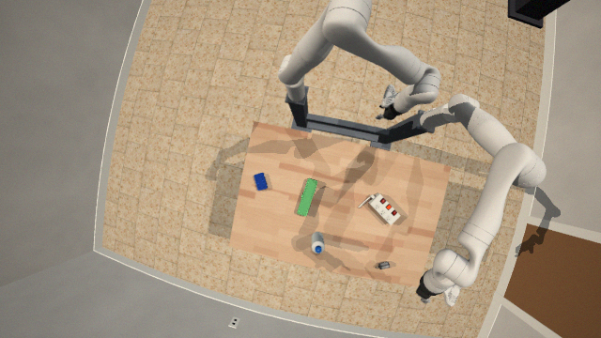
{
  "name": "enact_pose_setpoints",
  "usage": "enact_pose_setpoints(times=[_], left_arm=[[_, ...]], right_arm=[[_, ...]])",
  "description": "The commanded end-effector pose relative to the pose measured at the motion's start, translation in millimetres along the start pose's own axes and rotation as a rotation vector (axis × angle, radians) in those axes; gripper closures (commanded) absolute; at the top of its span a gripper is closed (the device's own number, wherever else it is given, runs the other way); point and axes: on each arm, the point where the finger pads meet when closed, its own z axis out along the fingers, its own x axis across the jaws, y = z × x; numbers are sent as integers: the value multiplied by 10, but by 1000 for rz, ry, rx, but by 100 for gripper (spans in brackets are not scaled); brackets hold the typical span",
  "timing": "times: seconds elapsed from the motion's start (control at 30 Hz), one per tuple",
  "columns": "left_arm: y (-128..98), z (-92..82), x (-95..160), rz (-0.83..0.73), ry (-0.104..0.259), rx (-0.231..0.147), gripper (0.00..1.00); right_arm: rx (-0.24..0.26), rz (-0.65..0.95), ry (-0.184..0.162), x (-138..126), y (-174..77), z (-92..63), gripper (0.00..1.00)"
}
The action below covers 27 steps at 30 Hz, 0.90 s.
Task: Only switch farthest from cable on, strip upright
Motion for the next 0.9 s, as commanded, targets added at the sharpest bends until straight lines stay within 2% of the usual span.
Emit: enact_pose_setpoints(times=[0.0,0.4,0.87], left_arm=[[-12,-14,9,-1,3,1,0],[-12,-14,9,-1,3,1,0],[-12,-14,9,-1,3,1,0]], right_arm=[[-2,1,0,-3,4,-7,0],[-2,18,0,-76,4,-7,0],[-2,87,0,-368,-12,-7,0]])
